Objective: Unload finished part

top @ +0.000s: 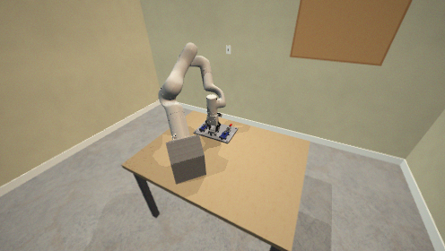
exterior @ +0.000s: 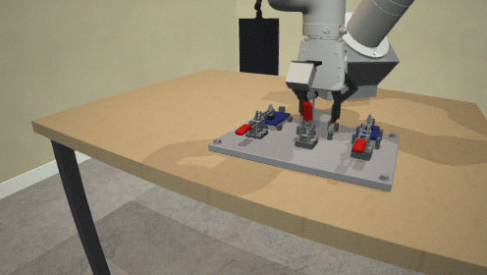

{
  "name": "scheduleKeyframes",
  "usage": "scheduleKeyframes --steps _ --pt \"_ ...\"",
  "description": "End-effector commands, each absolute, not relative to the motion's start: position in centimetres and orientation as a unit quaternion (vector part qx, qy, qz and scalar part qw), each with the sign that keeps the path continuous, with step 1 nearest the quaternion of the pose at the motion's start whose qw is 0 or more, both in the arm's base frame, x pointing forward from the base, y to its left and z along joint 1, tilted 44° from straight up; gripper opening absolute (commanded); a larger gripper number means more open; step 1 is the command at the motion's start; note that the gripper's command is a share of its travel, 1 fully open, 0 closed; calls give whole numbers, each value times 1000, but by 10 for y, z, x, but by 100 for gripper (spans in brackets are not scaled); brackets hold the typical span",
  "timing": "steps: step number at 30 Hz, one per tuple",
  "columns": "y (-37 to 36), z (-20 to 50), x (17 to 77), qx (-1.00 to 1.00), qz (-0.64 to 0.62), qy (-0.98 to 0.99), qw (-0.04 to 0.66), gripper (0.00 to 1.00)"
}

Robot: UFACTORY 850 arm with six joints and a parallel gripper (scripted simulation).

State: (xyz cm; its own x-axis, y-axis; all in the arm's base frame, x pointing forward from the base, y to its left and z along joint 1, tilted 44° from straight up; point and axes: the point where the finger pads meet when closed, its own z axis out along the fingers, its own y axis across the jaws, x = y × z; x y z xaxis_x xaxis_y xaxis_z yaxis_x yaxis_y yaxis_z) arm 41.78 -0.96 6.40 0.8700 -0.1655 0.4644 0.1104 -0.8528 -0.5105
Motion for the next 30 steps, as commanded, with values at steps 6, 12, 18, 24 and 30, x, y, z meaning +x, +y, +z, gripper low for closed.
scheduleKeyframes --steps 6,12,18,24,30 --pt "-14 70 414 -928 -255 15 271 0" --pt "-16 73 412 -928 -255 15 271 0" --pt "-17 75 411 -928 -255 15 271 0" --pt "-18 76 410 -928 -255 15 271 0" --pt "-18 76 410 -928 -255 15 271 0"
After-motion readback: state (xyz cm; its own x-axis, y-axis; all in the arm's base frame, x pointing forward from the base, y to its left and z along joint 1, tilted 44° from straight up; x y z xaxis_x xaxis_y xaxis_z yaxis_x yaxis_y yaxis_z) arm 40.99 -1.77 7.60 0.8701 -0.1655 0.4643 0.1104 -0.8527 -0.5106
